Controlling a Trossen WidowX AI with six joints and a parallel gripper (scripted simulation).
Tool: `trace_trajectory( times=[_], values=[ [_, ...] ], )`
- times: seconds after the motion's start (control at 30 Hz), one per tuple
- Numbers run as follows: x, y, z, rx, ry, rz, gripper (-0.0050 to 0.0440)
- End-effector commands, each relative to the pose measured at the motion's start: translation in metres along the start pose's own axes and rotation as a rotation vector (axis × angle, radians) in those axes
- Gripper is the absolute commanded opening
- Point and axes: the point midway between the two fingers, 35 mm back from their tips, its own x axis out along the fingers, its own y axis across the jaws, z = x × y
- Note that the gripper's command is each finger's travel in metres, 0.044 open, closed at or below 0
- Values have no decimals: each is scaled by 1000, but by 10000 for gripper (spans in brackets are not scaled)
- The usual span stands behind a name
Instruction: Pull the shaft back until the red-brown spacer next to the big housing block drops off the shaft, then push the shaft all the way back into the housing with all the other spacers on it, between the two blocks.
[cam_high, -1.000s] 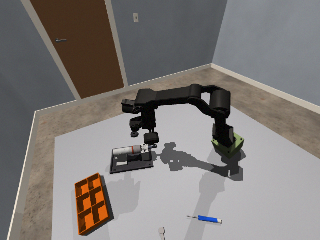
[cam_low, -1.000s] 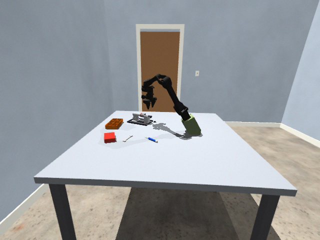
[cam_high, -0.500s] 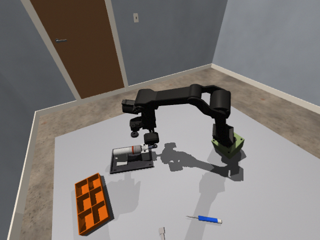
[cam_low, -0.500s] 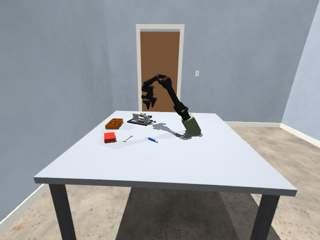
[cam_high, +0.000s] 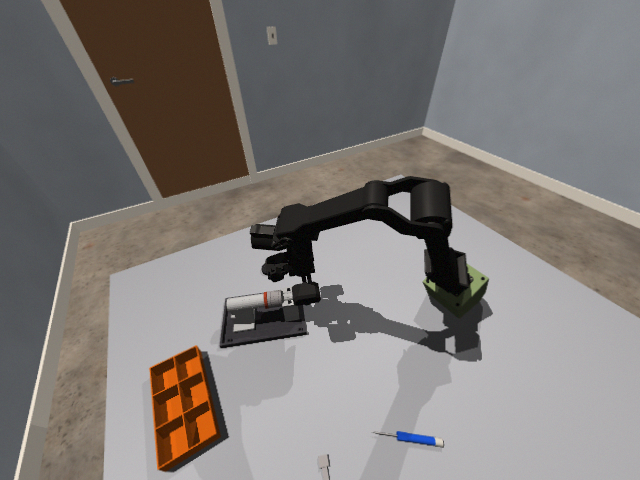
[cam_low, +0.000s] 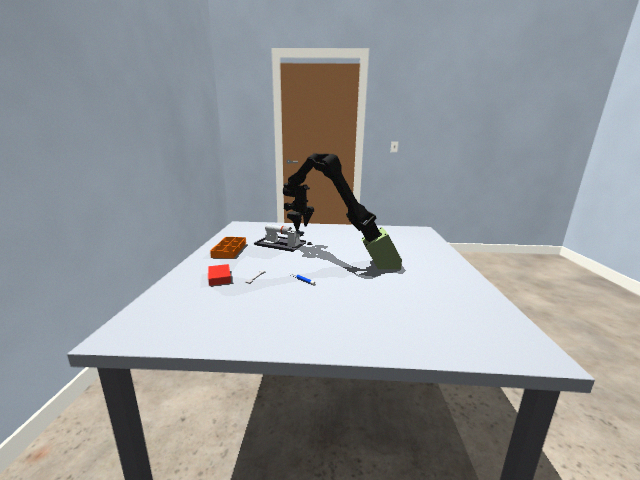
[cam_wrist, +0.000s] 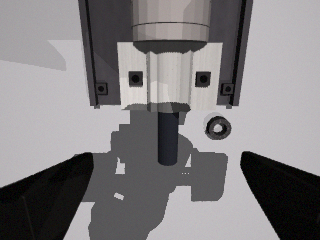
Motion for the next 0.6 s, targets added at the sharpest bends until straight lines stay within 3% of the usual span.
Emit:
trace_trajectory(
  times=[0.0,0.57],
  values=[
    [-11,0,7,-11,-41,-16,440],
    [-4,0,6,-7,-36,-16,440]
  ],
)
